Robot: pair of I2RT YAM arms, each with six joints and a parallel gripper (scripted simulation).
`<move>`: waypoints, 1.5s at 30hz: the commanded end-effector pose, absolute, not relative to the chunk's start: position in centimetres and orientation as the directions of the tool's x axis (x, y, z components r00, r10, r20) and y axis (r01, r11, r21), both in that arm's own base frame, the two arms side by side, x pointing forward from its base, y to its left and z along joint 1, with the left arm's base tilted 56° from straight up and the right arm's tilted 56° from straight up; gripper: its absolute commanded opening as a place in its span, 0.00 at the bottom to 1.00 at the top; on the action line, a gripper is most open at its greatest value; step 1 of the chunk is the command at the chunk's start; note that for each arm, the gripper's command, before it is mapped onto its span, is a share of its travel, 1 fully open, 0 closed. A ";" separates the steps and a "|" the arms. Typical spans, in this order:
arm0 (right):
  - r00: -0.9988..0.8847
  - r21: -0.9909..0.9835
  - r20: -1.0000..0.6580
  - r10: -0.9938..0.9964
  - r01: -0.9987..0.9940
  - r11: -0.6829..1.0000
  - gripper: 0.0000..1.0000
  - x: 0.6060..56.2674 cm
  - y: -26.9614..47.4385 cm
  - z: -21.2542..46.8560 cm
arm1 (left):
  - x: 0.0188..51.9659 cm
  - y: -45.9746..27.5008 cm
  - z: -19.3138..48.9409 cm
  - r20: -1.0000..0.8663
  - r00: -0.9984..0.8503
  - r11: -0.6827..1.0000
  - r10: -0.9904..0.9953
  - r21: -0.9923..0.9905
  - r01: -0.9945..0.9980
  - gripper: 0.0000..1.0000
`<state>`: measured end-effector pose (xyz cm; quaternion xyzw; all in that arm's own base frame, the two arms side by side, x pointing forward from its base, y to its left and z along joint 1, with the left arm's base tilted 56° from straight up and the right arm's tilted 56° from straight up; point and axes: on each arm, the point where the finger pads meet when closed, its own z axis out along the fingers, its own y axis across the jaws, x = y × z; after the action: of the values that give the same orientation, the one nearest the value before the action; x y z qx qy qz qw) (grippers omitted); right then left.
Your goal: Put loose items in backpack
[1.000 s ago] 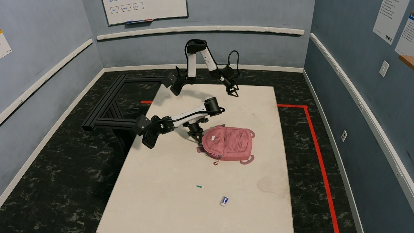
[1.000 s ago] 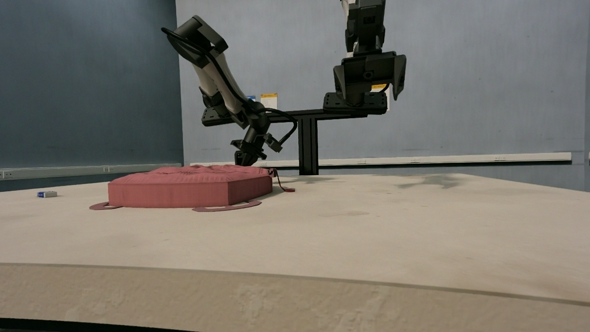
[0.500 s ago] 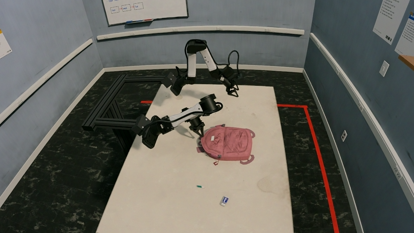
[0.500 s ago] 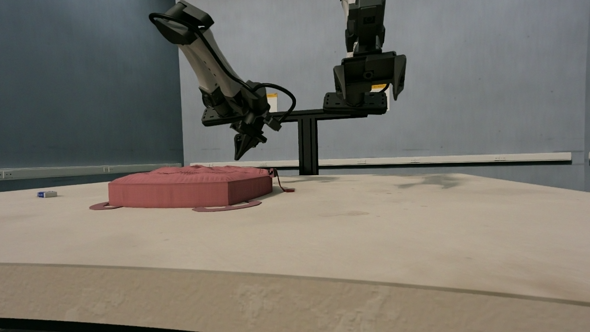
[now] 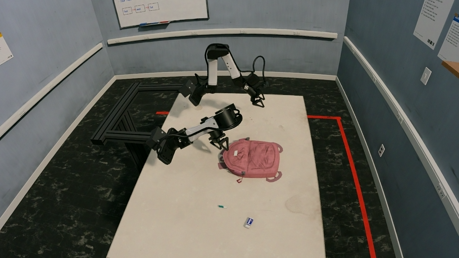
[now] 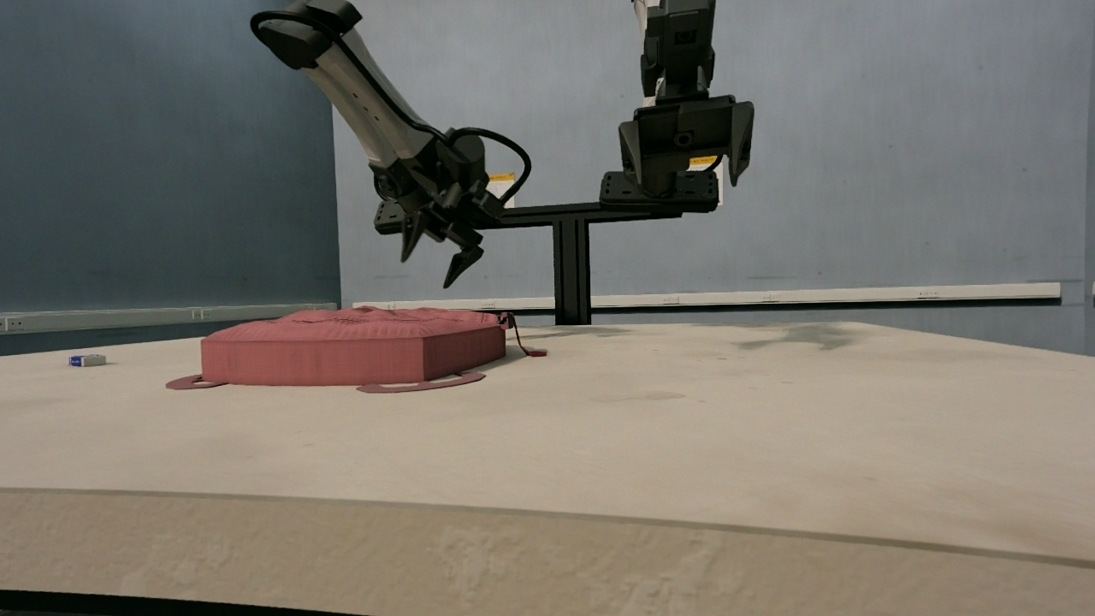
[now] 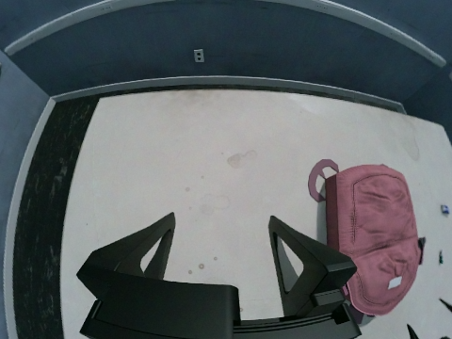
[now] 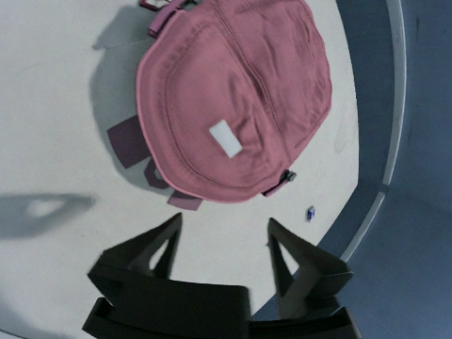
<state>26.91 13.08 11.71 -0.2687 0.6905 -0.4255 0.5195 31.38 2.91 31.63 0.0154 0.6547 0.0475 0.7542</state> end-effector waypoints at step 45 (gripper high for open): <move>0.225 -0.067 -0.972 -0.071 0.025 0.997 0.90 30.5 -1.6 33.9 | 29.7 -1.8 28.6 -0.983 0.146 0.992 -0.113 -0.119 -0.032 0.00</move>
<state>31.07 -2.89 31.56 -0.0044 0.6474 -0.0560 0.7601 30.53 -1.93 28.11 0.0045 0.6708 -0.0241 0.7413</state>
